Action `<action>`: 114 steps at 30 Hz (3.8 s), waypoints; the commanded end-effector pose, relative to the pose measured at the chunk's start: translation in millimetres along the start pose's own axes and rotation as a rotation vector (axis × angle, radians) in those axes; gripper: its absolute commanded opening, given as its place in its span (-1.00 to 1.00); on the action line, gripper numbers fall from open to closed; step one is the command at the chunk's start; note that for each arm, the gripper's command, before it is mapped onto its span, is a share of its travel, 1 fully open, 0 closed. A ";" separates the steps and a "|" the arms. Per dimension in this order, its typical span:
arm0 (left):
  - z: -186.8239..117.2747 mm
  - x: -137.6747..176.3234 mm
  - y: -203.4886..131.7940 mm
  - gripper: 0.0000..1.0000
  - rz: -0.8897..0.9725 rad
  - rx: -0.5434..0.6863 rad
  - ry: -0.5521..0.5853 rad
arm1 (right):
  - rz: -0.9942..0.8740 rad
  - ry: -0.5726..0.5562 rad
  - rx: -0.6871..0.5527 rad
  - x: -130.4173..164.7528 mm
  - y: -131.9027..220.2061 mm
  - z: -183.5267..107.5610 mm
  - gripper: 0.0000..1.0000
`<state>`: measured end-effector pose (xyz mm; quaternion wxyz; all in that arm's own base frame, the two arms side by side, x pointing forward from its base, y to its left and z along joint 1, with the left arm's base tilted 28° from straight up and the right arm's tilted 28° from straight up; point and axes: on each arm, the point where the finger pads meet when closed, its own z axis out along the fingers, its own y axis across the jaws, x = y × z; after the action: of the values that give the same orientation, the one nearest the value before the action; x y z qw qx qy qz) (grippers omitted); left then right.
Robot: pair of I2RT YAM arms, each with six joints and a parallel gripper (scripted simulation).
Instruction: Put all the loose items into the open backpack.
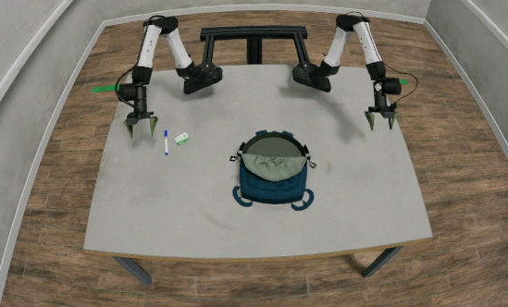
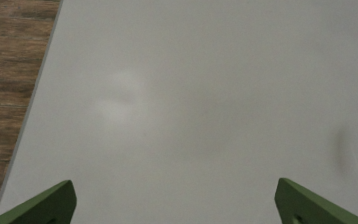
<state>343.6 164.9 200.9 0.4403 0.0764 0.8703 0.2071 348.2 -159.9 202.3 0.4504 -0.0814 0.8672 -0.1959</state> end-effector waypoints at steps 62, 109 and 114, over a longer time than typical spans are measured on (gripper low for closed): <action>-1.6 -4.1 0.7 0.80 0.002 -0.003 -0.011 | -0.135 -0.139 -0.099 185.6 42.4 -16.3 -0.20; -1.6 -4.1 0.7 0.80 0.002 -0.003 -0.011 | -0.137 -0.140 -0.099 232.3 43.8 21.6 -0.54; -1.6 -4.1 0.7 0.80 0.002 -0.003 -0.011 | -0.133 -0.136 -0.100 233.8 44.8 21.0 -0.71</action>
<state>343.6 164.9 200.9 0.4403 0.0763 0.8703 0.2070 233.1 -200.6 -0.8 0.4894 -0.1725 0.8367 -0.1749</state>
